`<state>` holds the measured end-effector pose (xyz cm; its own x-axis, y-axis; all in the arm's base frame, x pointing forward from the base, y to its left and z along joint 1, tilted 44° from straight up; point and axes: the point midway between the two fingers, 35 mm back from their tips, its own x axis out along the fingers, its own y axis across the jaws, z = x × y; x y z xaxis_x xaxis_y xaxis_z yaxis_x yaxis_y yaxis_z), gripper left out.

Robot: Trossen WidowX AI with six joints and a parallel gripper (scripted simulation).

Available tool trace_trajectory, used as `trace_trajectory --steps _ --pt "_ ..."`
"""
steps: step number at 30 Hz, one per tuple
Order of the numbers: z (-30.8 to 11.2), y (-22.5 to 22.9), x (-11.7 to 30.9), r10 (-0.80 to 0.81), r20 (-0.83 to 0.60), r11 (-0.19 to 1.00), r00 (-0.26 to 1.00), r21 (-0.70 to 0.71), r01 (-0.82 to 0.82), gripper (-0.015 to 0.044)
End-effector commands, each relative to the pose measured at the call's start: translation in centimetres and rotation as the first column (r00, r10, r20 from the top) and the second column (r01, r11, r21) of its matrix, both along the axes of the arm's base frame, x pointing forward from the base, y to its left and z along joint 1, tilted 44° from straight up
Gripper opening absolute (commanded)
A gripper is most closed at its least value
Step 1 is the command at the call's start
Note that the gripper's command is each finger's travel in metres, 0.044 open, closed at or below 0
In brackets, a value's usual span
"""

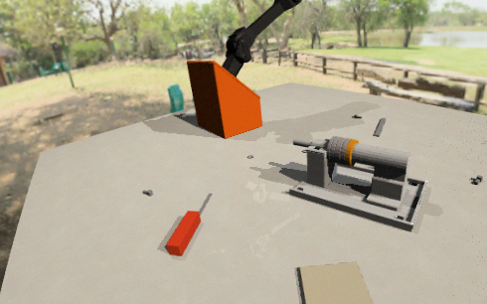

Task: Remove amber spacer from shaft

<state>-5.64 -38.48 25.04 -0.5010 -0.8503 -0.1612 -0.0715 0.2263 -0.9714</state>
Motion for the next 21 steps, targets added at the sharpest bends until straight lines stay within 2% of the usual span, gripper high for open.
trace_trajectory --steps 1,6,10,15,21 --pt "-1.6 -1.5 3.9 0.112 0.049 0.993 0.992 0.038 -0.114 0.044" --pt "-3.9 -2.9 8.9 0.252 0.122 0.958 0.96 0.108 -0.266 0.044" --pt "-6.8 -3.4 15.0 0.395 0.223 0.88 0.891 0.186 -0.437 0.044" --pt "-10.8 -2.1 22.9 0.517 0.368 0.732 0.773 0.278 -0.622 0.044" --pt "-15.5 2.2 31.4 0.549 0.547 0.508 0.632 0.383 -0.772 0.044"
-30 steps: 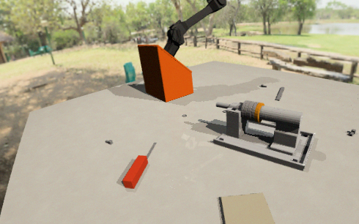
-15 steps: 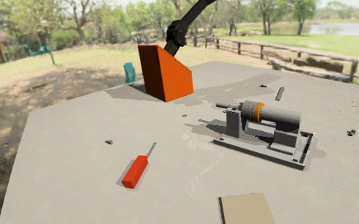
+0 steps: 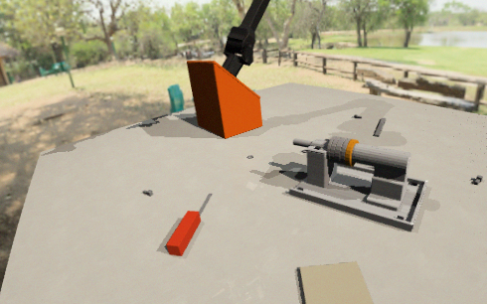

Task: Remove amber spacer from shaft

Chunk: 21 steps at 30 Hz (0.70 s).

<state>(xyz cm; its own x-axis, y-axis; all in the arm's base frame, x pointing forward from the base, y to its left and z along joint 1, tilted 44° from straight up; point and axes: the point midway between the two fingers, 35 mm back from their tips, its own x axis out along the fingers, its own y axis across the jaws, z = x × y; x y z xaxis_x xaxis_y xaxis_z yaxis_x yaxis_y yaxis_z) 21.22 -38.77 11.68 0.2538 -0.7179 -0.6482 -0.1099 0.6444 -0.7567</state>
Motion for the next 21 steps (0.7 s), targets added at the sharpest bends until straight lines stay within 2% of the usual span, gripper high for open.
trace_trajectory --steps 1,6,12,17,21 --pt "-2.9 3.4 5.8 0.131 0.057 0.976 0.99 0.165 -0.139 0.044" --pt "-6.5 9.1 11.4 0.247 0.112 0.886 0.962 0.376 -0.272 0.044" --pt "-10.4 17.7 16.3 0.339 0.155 0.698 0.928 0.62 -0.359 0.044" --pt "-13.2 25.8 18.5 0.387 0.155 0.495 0.909 0.797 -0.347 0.044" --pt "-15.0 32.6 19.0 0.416 0.122 0.323 0.901 0.907 -0.272 0.044"
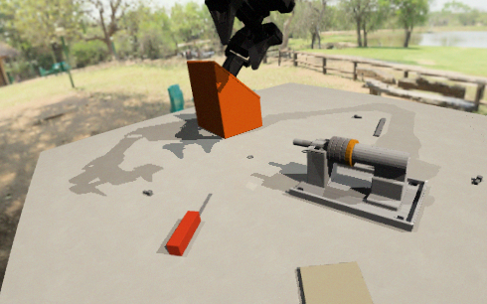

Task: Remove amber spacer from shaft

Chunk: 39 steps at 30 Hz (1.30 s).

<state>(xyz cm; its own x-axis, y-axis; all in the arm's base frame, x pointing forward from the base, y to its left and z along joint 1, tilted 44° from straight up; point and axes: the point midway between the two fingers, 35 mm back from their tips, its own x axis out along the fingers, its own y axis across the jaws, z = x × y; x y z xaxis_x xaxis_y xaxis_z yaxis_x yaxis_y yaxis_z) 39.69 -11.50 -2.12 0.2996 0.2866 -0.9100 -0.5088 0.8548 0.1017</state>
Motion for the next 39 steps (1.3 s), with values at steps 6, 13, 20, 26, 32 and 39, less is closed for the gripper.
trace_trajectory --steps 6,13,20,26,32,39 --pt "-3.7 14.6 -0.4 0.159 -0.29 0.927 0.944 0.373 -0.042 0.044" --pt "-4.7 17.9 -1.1 0.202 -0.378 0.897 0.903 0.442 -0.016 0.044" --pt "-4.6 17.9 -1.5 0.202 -0.378 0.897 0.903 0.442 -0.016 0.044" --pt "-4.6 17.9 -1.5 0.202 -0.378 0.897 0.903 0.442 -0.016 0.044" --pt "-4.6 17.9 -1.5 0.202 -0.378 0.897 0.903 0.442 -0.016 0.044" --pt "-4.6 17.9 -1.5 0.202 -0.378 0.897 0.903 0.442 -0.016 0.044"
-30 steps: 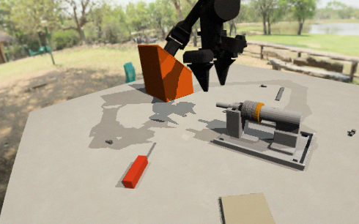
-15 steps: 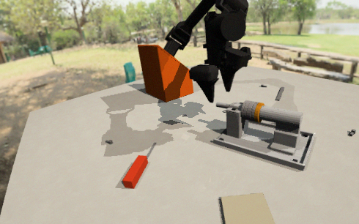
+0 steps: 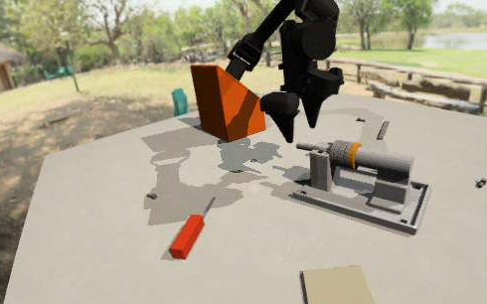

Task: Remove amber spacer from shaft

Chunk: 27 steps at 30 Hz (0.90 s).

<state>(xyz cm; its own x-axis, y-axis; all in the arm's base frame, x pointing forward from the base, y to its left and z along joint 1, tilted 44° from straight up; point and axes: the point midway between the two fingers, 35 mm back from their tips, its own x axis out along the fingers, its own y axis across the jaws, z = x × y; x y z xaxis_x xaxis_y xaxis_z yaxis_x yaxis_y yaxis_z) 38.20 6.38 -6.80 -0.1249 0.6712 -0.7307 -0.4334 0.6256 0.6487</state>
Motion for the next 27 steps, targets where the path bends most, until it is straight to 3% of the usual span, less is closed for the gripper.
trace_trajectory --steps 1,10,18,22,27 --pt "0.1 0.1 0.0 -0.004 -0.002 1.0 1.0 0.005 0.004 0.044" --pt "-0.1 0.1 0.1 -0.01 0.001 1.0 1.0 0.006 0.01 0.044" --pt "-5.1 -0.5 0.5 -0.276 0.156 0.959 0.948 0.107 0.262 0.044" --pt "-5.7 -0.7 -0.1 -0.383 0.237 0.919 0.893 0.2 0.341 0.044" --pt "-5.6 -0.5 -1.9 -0.448 0.229 0.884 0.864 0.26 0.389 0.044"
